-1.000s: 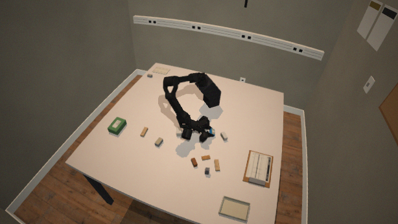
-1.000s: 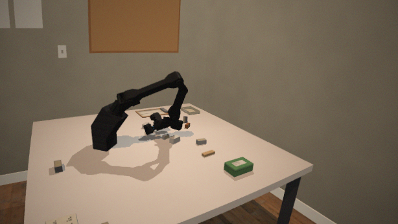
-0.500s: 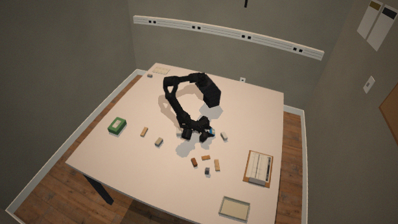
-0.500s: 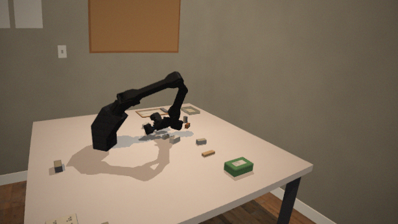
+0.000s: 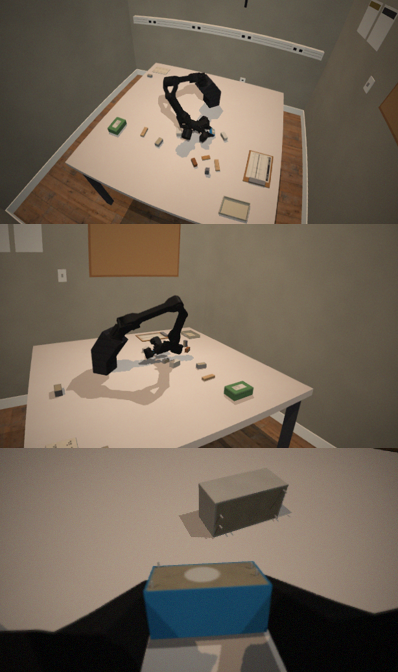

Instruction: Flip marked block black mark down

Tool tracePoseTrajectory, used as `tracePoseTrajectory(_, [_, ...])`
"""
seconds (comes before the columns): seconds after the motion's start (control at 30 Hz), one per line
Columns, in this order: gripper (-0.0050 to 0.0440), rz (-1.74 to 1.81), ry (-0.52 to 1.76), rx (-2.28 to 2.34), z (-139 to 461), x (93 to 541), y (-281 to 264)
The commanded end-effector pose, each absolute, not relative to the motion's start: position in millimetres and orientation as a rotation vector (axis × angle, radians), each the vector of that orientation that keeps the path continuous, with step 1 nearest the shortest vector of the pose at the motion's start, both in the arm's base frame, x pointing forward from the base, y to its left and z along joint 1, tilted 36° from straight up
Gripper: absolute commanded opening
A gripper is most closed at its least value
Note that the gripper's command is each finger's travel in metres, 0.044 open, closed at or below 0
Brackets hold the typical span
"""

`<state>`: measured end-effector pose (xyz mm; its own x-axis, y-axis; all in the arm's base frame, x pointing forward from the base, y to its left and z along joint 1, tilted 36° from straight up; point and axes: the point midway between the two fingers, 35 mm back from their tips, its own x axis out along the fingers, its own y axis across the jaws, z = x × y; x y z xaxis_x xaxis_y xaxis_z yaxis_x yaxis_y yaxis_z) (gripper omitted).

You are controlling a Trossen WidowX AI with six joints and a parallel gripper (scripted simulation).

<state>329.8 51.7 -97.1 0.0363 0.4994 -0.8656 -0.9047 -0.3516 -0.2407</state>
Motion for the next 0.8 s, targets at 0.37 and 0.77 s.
tracePoseTrajectory(0.37, [0.0256, 1.580, 0.493, -1.170, -97.0, 331.2, 51.3])
tracePoseTrajectory(0.77, [0.0263, 1.580, 0.493, -1.170, -97.0, 331.2, 51.3])
